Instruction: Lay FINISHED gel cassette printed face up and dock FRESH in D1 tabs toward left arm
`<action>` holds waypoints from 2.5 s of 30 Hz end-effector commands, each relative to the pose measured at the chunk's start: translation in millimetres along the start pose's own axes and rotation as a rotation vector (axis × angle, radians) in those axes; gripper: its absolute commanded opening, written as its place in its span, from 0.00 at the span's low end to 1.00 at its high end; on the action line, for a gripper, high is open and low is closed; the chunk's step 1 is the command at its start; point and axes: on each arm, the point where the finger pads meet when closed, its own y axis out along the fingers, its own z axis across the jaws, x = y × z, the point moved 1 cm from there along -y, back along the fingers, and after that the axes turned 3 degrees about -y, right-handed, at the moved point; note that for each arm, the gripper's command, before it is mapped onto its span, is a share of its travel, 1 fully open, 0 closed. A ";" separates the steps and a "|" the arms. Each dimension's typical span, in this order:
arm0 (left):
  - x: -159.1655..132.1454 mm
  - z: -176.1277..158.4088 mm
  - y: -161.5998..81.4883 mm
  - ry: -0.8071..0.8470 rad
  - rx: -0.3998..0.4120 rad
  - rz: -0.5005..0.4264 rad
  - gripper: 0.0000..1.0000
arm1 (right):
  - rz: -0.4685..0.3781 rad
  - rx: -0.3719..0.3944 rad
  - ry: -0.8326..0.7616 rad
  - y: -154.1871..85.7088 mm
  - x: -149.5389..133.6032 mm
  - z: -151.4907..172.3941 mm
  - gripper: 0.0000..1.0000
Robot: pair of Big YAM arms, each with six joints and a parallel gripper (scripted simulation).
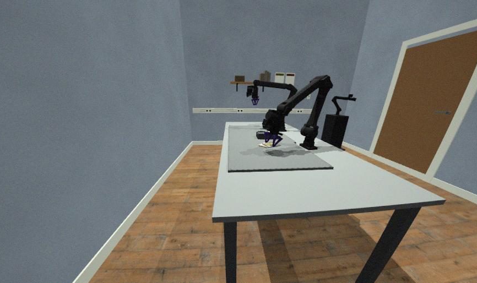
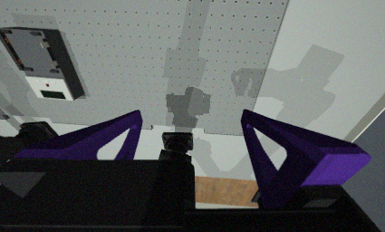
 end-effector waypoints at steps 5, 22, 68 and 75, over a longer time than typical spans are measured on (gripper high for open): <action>2.7 2.5 6.2 -0.012 0.005 -0.013 0.00 | -0.014 -0.003 0.020 -20.0 9.6 -5.3 1.00; -0.1 3.0 13.6 -0.017 0.005 -0.014 0.00 | -0.014 -0.003 0.020 -20.0 9.6 -5.3 1.00; -5.8 4.8 28.5 -0.020 0.006 -0.014 0.00 | -0.014 -0.003 0.020 -20.0 9.6 -5.3 1.00; -8.6 5.8 36.0 -0.020 0.006 -0.014 0.00 | -0.014 -0.003 0.020 -20.0 9.6 -5.3 1.00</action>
